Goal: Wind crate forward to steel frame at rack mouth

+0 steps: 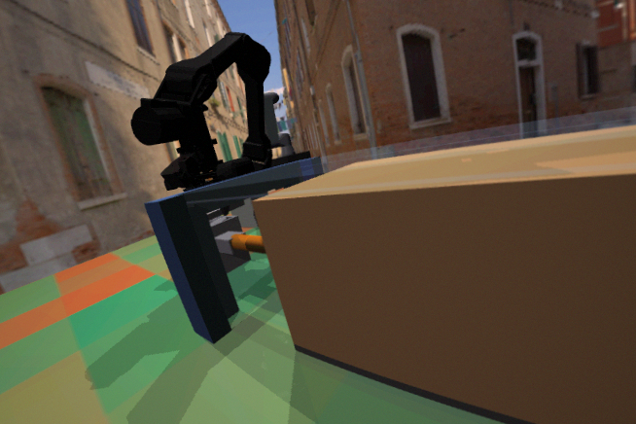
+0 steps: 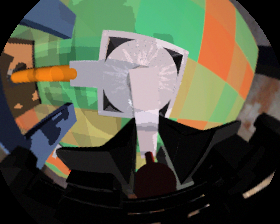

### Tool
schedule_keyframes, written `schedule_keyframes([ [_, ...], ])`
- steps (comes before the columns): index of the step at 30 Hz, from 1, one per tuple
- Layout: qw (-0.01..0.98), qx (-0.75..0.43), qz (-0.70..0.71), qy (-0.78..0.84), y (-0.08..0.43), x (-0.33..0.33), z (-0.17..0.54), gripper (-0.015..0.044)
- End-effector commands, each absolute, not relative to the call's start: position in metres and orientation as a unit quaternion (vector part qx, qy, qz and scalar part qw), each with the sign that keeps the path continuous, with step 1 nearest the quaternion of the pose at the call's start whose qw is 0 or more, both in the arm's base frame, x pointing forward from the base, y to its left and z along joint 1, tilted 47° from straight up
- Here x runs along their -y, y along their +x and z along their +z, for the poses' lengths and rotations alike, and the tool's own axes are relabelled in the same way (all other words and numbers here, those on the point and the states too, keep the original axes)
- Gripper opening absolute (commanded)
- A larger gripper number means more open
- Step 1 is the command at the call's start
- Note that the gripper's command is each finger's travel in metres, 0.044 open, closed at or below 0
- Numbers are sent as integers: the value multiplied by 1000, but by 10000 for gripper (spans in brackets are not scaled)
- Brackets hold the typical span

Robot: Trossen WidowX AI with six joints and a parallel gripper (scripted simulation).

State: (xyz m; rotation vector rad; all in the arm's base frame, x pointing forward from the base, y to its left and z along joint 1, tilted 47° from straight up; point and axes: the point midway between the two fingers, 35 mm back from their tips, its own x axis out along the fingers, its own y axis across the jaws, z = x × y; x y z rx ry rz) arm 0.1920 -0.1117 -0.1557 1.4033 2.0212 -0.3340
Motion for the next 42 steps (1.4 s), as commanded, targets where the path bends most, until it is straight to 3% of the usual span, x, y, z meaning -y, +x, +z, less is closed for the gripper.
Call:
schedule_keyframes([
  [1,326,-772,-122,532,191,109,-158,0],
  [42,327,-772,-121,531,191,109,-158,0],
])
